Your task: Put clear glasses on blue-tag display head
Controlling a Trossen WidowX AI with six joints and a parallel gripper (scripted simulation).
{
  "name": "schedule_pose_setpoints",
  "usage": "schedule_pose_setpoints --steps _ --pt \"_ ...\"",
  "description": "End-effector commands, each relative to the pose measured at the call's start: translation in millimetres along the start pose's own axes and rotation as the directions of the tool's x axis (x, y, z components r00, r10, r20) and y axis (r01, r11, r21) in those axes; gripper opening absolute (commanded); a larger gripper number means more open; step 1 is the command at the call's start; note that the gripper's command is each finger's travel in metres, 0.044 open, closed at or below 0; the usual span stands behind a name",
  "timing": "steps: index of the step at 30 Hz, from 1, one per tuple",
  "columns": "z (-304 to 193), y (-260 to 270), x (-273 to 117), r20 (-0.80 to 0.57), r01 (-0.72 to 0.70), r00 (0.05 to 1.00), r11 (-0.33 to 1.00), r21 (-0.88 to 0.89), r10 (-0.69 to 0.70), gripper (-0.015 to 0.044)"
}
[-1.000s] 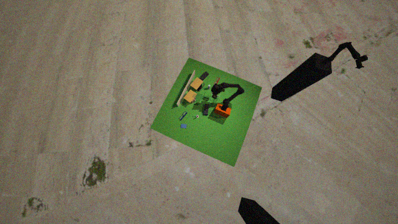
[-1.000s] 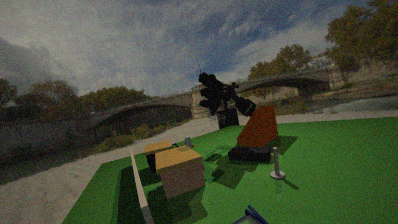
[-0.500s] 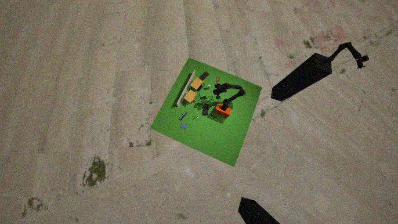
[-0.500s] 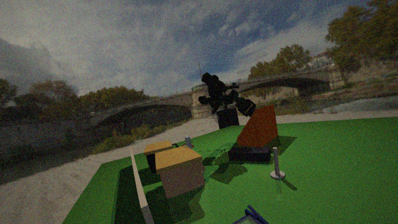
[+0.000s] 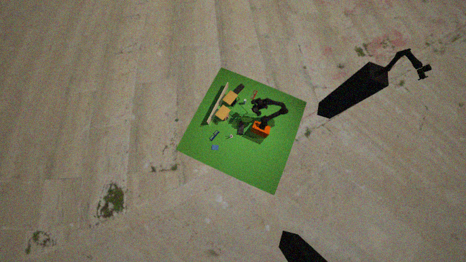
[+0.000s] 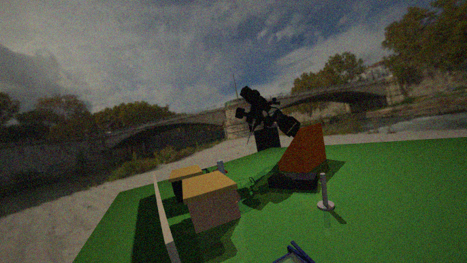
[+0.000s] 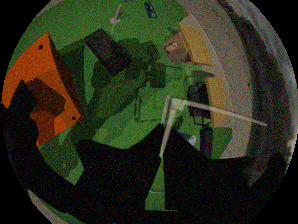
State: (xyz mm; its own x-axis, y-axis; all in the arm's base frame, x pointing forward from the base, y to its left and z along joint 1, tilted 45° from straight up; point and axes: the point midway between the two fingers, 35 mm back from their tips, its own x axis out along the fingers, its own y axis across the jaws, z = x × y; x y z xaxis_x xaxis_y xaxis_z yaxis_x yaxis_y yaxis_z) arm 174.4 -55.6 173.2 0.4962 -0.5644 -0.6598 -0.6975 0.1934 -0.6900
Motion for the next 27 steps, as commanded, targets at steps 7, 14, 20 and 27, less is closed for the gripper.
schedule_pose_setpoints --steps 7,14,20,27 --pt "-3 8 -4 0.043 0.049 0.998 0.946 -0.320 -0.037 0.0000" --pt "-6 11 -8 0.071 0.097 0.995 0.849 -0.519 -0.070 0.0000" --pt "-8 15 -10 0.094 0.135 0.991 0.735 -0.664 -0.097 0.0000" --pt "-9 12 -12 0.090 0.137 0.991 0.749 -0.649 -0.104 0.0000"
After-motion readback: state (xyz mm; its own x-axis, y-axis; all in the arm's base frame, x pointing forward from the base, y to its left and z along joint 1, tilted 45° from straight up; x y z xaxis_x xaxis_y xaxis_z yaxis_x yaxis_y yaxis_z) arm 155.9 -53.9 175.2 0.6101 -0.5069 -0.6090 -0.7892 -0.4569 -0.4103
